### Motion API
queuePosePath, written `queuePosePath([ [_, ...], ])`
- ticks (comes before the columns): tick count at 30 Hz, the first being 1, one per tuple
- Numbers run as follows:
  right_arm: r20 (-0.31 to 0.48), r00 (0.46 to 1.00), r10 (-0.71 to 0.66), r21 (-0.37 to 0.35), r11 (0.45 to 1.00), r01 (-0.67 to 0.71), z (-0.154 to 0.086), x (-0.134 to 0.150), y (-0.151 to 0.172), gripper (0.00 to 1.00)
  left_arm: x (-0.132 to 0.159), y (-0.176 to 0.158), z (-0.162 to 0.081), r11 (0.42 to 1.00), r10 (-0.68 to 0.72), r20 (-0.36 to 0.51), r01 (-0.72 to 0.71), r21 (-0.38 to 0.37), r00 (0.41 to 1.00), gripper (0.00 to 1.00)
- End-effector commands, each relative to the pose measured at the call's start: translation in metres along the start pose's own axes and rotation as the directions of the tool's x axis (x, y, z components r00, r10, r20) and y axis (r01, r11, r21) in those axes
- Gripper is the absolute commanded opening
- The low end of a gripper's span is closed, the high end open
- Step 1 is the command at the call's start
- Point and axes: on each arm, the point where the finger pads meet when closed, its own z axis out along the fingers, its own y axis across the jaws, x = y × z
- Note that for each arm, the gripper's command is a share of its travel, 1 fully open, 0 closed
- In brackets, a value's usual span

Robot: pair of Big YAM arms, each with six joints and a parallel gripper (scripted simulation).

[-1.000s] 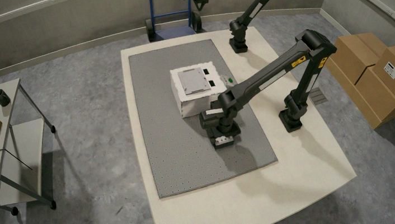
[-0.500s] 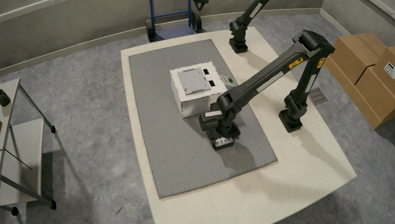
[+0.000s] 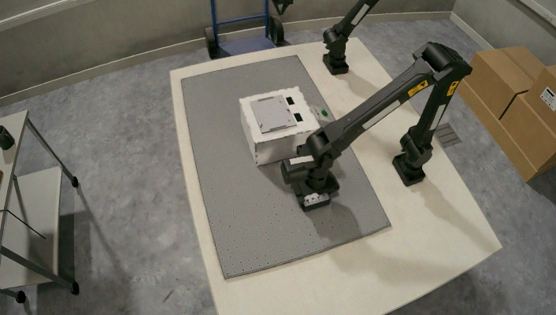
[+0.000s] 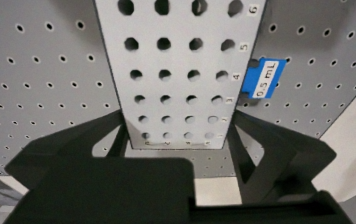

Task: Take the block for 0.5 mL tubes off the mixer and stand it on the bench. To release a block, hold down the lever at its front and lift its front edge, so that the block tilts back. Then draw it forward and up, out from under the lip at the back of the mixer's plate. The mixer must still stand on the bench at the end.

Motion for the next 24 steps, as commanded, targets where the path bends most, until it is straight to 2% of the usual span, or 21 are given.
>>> queuePosePath([
  [1,0.053,0.999,0.001,0.006,1.000,-0.001,-0.024,-0.010,0.000,0.00,-0.005,0.030,-0.043,0.995,0.000,0.003,0.000,-0.104,1.000,0.00],
  [8,0.024,1.000,0.001,0.002,1.000,-0.001,-0.013,-0.004,0.000,0.00,0.004,0.032,-0.035,0.996,-0.025,0.005,0.026,-0.086,1.000,0.00],
  [16,0.000,1.000,0.001,-0.001,1.000,-0.001,-0.004,0.001,0.001,0.00,-0.004,0.034,-0.028,0.998,-0.006,0.004,0.006,-0.070,1.000,0.00],
  [20,-0.016,1.000,0.001,-0.004,1.000,-0.001,0.002,0.005,0.002,0.00,-0.005,0.035,-0.029,0.997,-0.004,0.004,0.004,-0.072,1.000,0.00],
  [24,-0.006,1.000,0.001,-0.002,1.000,-0.001,-0.002,0.003,0.001,0.00,-0.004,0.038,-0.034,0.996,-0.004,0.005,0.005,-0.085,1.000,0.00],
])
